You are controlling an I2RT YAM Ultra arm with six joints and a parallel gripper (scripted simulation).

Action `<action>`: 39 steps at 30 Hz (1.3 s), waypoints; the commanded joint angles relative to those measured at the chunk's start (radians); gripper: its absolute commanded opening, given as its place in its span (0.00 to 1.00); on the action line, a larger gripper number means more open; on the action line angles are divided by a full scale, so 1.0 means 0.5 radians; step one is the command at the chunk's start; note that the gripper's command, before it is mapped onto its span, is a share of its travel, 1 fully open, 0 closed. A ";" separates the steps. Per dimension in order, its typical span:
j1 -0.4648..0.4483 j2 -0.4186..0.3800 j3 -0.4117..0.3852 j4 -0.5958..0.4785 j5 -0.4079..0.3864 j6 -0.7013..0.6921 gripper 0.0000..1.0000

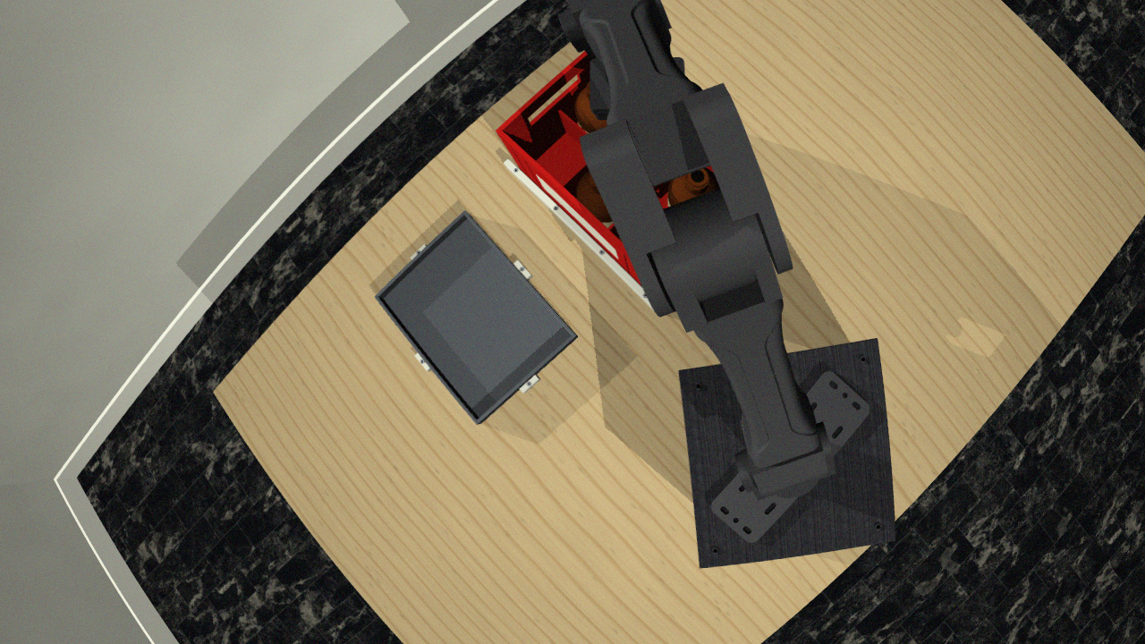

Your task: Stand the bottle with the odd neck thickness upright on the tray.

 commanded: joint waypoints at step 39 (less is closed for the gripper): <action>0.334 -0.385 -0.329 0.162 0.027 0.366 0.61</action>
